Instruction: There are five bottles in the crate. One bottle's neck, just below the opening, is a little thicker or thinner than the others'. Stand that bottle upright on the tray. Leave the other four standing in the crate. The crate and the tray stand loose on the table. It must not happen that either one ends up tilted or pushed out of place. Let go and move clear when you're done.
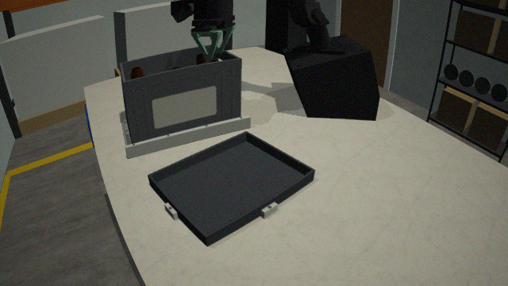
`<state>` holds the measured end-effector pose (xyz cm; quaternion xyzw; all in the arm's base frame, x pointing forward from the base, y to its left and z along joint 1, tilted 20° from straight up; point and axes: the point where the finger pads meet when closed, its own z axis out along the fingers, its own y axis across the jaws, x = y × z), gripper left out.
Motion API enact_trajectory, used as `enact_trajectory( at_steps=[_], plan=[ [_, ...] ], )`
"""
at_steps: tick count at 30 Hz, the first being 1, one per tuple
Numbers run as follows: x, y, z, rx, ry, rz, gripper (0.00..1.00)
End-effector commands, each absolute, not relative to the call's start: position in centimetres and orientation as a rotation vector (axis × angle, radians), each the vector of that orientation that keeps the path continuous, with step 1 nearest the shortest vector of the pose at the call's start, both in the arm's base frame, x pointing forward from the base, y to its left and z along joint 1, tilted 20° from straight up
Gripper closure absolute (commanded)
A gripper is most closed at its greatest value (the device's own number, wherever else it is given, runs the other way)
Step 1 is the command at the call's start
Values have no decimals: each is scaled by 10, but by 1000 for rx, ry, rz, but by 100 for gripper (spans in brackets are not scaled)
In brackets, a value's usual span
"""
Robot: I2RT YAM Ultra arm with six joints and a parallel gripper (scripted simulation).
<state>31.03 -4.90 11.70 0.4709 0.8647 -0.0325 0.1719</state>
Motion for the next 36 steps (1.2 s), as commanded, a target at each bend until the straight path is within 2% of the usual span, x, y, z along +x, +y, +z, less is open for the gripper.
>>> enact_trajectory(
  at_steps=[1,10,11,24,27,28,36],
  plan=[
    [310,-50,109,1332,2462,-103,39],
    [312,-53,102,1334,2462,-104,39],
    [321,-53,121,1316,2407,-63,39],
    [315,-56,88,1334,2463,-104,39],
    [316,-56,89,1333,2456,-99,39],
    [329,-56,110,1309,2398,-57,39],
    [318,-57,84,1330,2454,-97,39]
  ],
)
